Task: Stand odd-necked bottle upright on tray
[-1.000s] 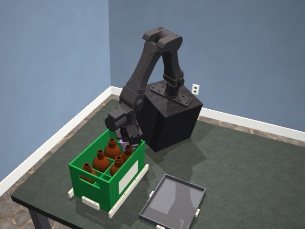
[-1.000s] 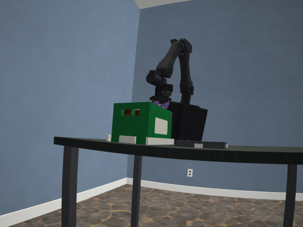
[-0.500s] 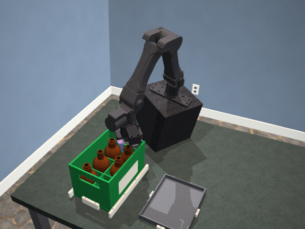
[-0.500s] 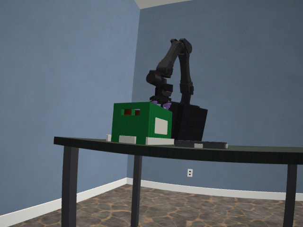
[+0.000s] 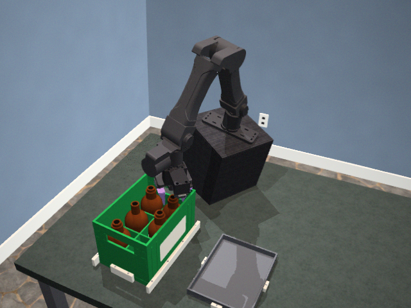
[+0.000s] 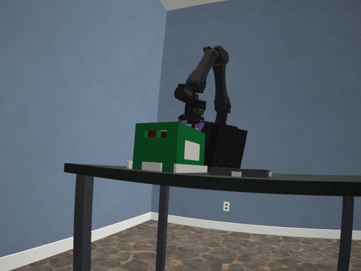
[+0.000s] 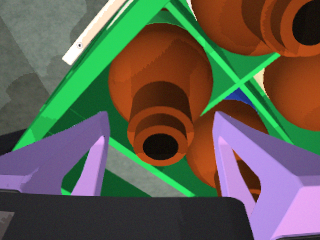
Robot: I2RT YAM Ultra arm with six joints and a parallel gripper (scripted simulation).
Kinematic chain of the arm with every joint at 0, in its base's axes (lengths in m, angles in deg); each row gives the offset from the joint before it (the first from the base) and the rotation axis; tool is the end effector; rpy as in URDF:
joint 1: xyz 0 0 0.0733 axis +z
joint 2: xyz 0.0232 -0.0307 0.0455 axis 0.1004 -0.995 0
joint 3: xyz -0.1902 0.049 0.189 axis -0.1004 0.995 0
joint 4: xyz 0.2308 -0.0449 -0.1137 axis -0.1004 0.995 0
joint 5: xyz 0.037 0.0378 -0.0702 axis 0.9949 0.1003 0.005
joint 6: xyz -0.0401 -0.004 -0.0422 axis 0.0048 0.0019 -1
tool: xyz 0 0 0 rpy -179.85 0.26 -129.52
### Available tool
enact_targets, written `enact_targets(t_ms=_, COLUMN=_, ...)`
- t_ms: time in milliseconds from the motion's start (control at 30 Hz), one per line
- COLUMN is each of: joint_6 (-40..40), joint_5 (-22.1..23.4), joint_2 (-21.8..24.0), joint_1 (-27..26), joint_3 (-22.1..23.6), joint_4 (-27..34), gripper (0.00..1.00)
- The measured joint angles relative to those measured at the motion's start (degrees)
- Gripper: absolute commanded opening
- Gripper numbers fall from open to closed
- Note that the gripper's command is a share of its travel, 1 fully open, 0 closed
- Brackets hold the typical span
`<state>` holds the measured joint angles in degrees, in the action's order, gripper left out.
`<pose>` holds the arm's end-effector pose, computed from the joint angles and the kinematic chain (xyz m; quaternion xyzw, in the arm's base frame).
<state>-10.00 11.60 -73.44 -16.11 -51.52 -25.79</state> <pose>0.3193 -0.0486 0.0486 -0.3788 0.9192 0.0663 0.0851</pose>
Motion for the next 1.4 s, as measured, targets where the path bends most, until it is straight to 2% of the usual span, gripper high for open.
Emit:
enact_targets(t_ms=1000, joint_6=-0.02, joint_5=0.00, joint_2=0.20, joint_1=0.00, joint_3=0.02, joint_4=0.24, gripper=0.61)
enact_targets(t_ms=1400, joint_6=-0.79, joint_5=0.00, joint_2=5.53, joint_1=-1.07, joint_3=0.02, joint_4=4.63, gripper=0.61)
